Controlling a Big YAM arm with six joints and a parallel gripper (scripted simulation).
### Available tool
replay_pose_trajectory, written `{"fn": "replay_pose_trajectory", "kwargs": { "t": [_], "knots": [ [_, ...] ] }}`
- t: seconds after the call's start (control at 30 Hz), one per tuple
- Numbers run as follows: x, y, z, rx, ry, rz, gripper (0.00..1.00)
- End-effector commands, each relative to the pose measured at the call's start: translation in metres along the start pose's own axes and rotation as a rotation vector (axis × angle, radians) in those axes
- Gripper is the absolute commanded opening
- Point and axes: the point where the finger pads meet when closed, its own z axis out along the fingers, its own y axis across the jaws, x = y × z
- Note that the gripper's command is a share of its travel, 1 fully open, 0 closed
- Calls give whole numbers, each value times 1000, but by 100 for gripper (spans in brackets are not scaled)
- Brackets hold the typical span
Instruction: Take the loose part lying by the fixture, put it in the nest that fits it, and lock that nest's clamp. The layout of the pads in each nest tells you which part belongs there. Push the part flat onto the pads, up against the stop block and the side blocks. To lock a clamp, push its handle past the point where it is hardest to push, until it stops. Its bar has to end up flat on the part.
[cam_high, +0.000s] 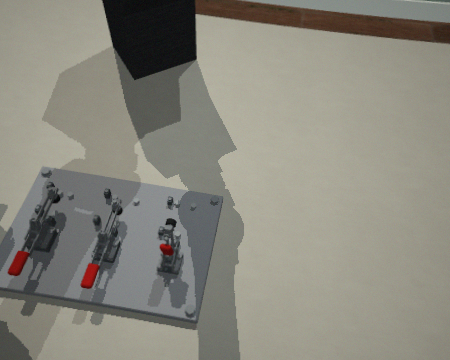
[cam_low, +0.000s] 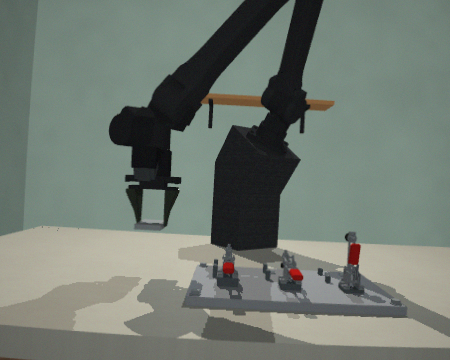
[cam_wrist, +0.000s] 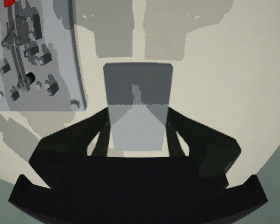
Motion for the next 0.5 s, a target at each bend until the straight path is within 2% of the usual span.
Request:
{"fn": "replay_pose_trajectory", "kwargs": {
  "t": [0.0, 0.47],
  "knots": [
    [5, -16, -6, 16, -22, 32, 0],
    [6, -17, -4, 17, -23, 31, 0]
  ]
}}
